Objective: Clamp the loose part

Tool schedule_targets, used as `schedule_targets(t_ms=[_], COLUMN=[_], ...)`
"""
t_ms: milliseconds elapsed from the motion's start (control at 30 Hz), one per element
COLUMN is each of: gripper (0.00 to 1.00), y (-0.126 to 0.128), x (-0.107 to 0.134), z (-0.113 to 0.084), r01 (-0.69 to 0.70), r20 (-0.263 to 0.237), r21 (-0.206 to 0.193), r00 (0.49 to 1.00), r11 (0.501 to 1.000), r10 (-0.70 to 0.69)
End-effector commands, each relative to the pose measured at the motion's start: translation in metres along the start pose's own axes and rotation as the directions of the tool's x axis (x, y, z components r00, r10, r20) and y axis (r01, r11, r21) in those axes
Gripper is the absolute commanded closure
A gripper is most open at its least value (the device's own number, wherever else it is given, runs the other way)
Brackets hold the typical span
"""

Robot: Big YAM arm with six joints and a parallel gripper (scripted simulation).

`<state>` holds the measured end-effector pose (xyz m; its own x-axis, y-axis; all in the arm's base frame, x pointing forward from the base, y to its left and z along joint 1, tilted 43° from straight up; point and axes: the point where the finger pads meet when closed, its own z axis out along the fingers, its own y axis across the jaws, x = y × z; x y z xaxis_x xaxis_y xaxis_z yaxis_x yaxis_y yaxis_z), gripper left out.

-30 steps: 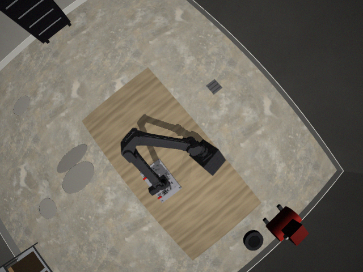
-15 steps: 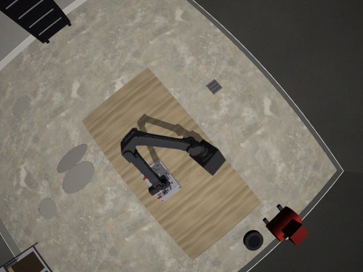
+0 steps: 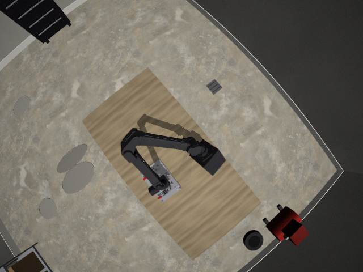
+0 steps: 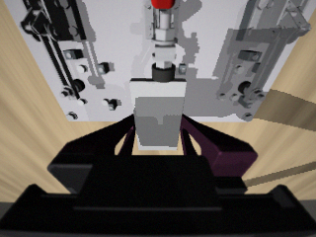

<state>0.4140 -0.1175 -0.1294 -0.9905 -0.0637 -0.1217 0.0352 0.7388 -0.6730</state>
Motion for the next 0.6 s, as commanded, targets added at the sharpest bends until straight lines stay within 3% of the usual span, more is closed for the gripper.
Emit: schedule_targets(t_ms=[0, 567], gripper=[1.00, 1.00], y=[0.0003, 0.0006], x=[-0.0175, -0.0177], z=[-0.0166, -0.0177], r01=[-0.009, -0.008], r20=[0.041, 0.040], r21=[0.000, 0.000], r00=[0.999, 0.999], r11=[1.000, 1.000], r10=[0.009, 0.008])
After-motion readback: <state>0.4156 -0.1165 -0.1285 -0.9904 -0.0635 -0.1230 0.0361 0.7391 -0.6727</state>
